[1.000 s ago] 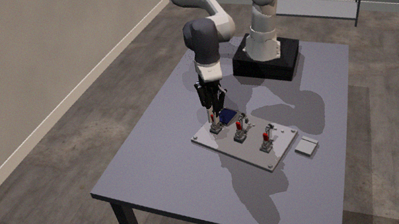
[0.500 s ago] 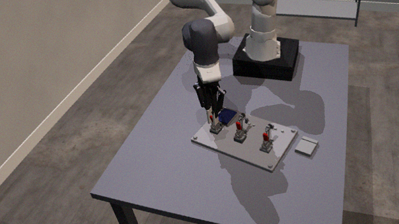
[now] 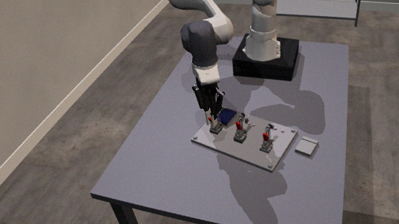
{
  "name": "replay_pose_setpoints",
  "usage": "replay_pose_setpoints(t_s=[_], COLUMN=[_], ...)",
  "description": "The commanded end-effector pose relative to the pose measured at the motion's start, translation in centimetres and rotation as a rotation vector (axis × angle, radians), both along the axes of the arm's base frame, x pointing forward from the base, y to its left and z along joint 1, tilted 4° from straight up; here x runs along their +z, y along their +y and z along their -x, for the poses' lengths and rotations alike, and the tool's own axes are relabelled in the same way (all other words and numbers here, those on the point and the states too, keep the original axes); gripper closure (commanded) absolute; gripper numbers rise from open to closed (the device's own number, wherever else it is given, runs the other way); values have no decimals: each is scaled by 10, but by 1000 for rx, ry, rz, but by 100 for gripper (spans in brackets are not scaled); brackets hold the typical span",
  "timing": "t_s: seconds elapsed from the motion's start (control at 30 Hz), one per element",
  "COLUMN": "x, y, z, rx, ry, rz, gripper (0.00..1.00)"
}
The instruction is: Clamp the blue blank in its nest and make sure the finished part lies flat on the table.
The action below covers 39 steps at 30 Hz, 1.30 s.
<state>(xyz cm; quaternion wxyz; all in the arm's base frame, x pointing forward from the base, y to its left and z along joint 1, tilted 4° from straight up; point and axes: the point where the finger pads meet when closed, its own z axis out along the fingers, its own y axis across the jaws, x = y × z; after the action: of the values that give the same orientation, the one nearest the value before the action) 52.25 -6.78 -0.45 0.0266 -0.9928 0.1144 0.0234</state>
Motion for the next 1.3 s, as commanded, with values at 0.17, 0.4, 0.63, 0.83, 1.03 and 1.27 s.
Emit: replay_pose_setpoints(t_s=[0.17,0.4,0.63,0.83,1.03,1.27], x=[-3,-5,-8,-11,-14,-19], y=[-1,-1,-2,-3,-3,-4], z=[-11,-14,-19,-22,-25,-29], rx=[9,9,9,9,9,9], ry=[-12,-12,-12,-12,-12,-12], rz=[-2,-2,-2,-2,-2,-2], gripper=[100,100,100,100,100,100])
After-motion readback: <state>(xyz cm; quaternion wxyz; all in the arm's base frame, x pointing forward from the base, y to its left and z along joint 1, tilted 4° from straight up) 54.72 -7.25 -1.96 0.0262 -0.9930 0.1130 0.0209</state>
